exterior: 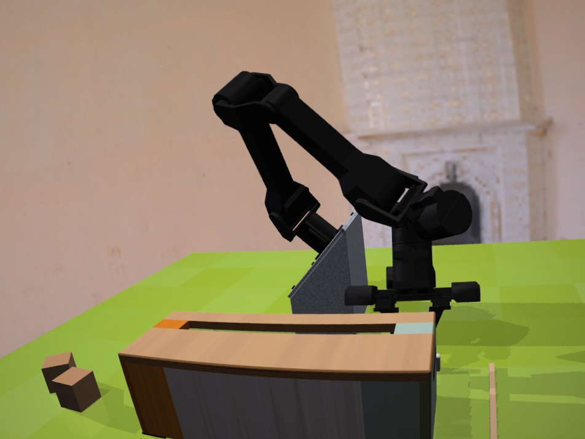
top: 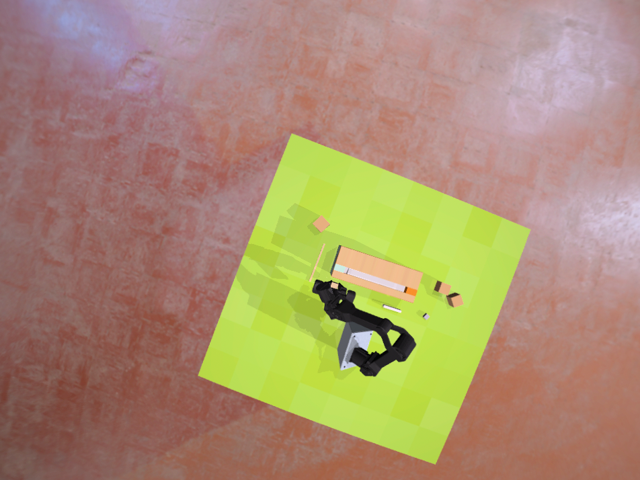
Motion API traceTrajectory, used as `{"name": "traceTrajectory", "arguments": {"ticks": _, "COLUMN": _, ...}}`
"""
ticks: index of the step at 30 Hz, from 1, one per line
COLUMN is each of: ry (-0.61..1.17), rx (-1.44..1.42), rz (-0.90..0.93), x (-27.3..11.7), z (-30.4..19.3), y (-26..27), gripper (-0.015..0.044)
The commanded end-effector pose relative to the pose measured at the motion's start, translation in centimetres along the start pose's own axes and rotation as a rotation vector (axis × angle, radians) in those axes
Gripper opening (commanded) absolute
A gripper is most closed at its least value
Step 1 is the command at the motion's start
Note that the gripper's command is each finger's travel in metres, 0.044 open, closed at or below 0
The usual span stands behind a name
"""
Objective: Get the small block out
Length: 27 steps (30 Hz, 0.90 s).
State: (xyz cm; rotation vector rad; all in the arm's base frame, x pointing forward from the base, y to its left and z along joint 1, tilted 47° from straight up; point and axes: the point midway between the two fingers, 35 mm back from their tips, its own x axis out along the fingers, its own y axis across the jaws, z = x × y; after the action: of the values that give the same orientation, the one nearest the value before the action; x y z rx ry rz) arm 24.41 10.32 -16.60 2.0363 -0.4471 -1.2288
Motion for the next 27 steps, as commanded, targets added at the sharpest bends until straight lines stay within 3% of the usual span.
{"name": "traceTrajectory", "arguments": {"ticks": 1, "ry": 0.008, "rx": 0.013, "rz": -0.01, "x": -2.1, "z": -1.1, "y": -0.2, "gripper": 0.0}}
{"name": "traceTrajectory", "arguments": {"ticks": 7, "ry": 0.009, "rx": 0.005, "rz": -0.014, "x": -2.4, "z": -1.3, "y": -0.1, "gripper": 0.0}}
{"name": "traceTrajectory", "arguments": {"ticks": 27, "ry": 0.046, "rx": -0.255, "rz": -0.141, "x": -8.7, "z": -3.1, "y": 3.2, "gripper": 0.0}}
